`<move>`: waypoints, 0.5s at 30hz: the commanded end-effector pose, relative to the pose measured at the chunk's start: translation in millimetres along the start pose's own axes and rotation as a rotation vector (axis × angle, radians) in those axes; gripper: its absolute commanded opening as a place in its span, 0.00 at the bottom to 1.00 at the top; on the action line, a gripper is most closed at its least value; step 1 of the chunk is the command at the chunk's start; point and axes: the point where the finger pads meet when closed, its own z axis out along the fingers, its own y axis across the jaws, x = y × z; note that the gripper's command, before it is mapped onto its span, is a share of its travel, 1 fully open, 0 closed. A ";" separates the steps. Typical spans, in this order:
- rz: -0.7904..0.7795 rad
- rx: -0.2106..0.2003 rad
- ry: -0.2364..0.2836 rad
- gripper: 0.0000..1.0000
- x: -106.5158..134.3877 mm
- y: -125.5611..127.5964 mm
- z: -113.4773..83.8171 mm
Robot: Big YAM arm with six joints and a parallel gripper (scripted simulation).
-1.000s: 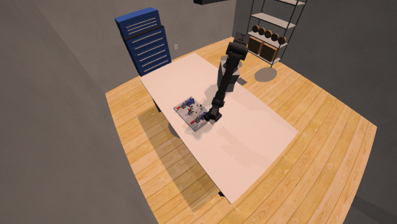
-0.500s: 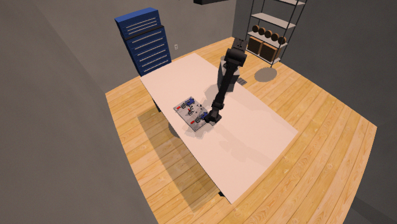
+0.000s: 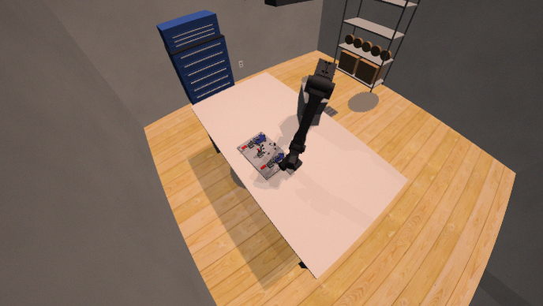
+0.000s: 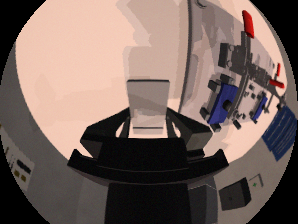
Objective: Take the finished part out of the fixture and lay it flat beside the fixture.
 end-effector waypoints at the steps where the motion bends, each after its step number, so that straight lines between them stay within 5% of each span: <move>1: 0.000 -0.027 -0.042 0.00 -16.6 16.3 -4.5; 15: 0.006 -0.016 -0.027 0.00 -11.1 10.2 9.1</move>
